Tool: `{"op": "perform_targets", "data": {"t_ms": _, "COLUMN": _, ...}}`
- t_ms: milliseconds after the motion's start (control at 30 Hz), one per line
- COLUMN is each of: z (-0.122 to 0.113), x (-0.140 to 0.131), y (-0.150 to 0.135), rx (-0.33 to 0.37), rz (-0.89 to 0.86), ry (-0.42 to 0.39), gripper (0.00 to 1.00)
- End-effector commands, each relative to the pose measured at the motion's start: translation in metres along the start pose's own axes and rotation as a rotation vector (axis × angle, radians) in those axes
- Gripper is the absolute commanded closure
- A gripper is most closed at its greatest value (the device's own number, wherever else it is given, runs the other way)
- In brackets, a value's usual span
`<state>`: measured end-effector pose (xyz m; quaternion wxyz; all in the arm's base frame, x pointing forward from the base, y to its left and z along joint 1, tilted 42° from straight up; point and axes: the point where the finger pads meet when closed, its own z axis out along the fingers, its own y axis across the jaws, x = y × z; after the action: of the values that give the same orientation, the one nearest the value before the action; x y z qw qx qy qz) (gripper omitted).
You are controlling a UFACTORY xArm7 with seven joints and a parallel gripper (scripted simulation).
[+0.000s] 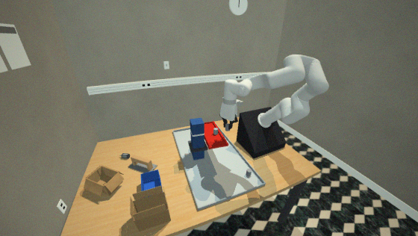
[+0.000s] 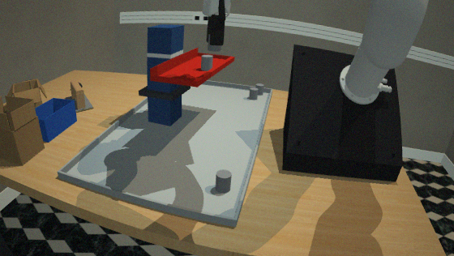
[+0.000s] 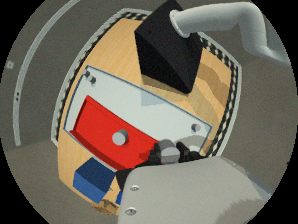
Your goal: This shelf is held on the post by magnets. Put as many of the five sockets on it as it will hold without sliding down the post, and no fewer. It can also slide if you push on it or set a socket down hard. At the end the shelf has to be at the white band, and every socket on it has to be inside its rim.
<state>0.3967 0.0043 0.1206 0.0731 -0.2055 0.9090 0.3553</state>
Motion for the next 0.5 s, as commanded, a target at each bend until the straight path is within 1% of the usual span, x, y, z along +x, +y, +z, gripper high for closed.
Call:
{"op": "perform_targets", "data": {"t_ms": 0, "z": -0.002, "x": -0.005, "y": -0.004, "rx": -0.004, "rz": -0.130, "ry": -0.011, "gripper": 1.00}}
{"op": "perform_targets", "data": {"t_ms": 33, "z": -0.002, "x": -0.005, "y": -0.004, "rx": -0.004, "rz": -0.130, "ry": -0.011, "gripper": 1.00}}
{"op": "perform_targets", "data": {"t_ms": 100, "z": -0.001, "x": -0.010, "y": -0.008, "rx": -0.002, "rz": -0.287, "ry": -0.010, "gripper": 1.00}}
{"op": "perform_targets", "data": {"t_ms": 133, "z": -0.001, "x": -0.010, "y": -0.008, "rx": -0.002, "rz": -0.287, "ry": -0.010, "gripper": 1.00}}
{"op": "perform_targets", "data": {"t_ms": 167, "z": -0.001, "x": -0.012, "y": -0.009, "rx": -0.001, "rz": -0.363, "ry": -0.010, "gripper": 1.00}}
{"op": "perform_targets", "data": {"t_ms": 200, "z": -0.001, "x": -0.012, "y": -0.009, "rx": -0.001, "rz": -0.363, "ry": -0.010, "gripper": 1.00}}
{"op": "perform_targets", "data": {"t_ms": 233, "z": -0.001, "x": -0.015, "y": -0.011, "rx": 0.000, "rz": -0.437, "ry": -0.009, "gripper": 1.00}}
{"op": "perform_targets", "data": {"t_ms": 267, "z": -0.001, "x": -0.015, "y": -0.011, "rx": 0.000, "rz": -0.437, "ry": -0.009, "gripper": 1.00}}
{"op": "perform_targets", "data": {"t_ms": 333, "z": 0.000, "x": -0.019, "y": -0.014, "rx": 0.001, "rz": -0.578, "ry": -0.008, "gripper": 1.00}}
{"op": "perform_targets", "data": {"t_ms": 367, "z": 0.000, "x": -0.019, "y": -0.014, "rx": 0.001, "rz": -0.578, "ry": -0.008, "gripper": 1.00}}
{"op": "perform_targets", "data": {"t_ms": 433, "z": 0.001, "x": -0.023, "y": -0.017, "rx": 0.002, "rz": -0.707, "ry": -0.006, "gripper": 1.00}}
{"op": "perform_targets", "data": {"t_ms": 467, "z": 0.001, "x": -0.023, "y": -0.017, "rx": 0.002, "rz": -0.707, "ry": -0.006, "gripper": 1.00}}
